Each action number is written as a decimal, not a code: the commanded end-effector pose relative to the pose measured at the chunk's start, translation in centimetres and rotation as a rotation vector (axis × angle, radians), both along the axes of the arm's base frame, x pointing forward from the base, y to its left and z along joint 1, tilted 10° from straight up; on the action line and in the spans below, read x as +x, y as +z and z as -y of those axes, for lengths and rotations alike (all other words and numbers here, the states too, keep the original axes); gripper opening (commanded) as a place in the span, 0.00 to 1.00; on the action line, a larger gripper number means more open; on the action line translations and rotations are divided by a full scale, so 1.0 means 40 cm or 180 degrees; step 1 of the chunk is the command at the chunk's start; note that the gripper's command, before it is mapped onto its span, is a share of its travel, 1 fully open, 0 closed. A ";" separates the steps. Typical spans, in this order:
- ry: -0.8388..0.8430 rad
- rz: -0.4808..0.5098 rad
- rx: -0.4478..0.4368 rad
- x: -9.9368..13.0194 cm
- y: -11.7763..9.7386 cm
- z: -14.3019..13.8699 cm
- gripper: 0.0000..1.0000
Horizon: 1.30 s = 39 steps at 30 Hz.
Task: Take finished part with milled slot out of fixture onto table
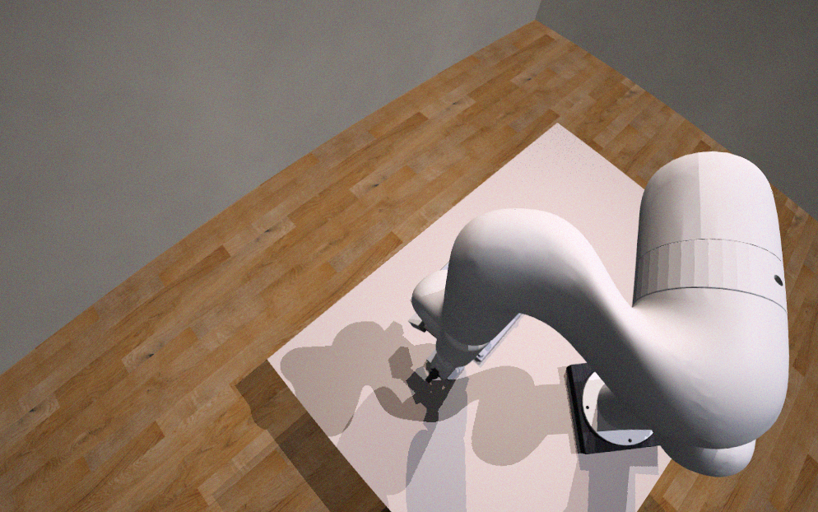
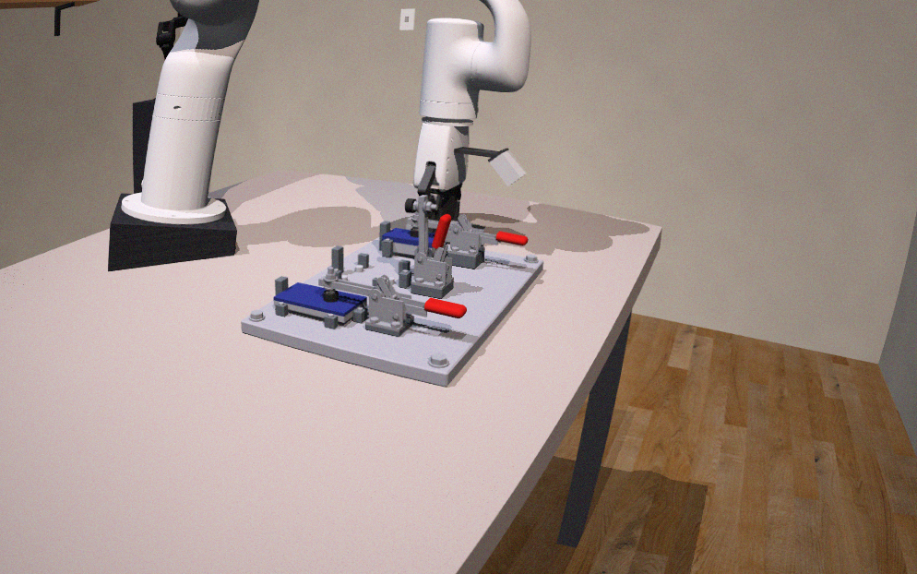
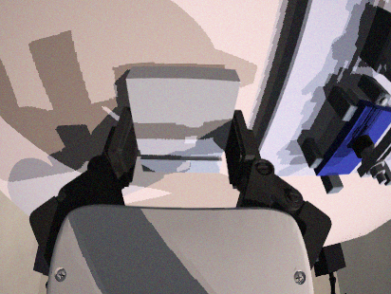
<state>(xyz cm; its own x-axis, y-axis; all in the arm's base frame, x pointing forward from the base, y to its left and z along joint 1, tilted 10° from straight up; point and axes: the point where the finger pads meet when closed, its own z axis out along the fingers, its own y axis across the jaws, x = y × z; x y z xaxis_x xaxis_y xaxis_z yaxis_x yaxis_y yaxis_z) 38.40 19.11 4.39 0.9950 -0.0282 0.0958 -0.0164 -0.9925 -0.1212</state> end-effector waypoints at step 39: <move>-0.0006 0.0074 0.0004 0.003 -0.018 -0.003 0.00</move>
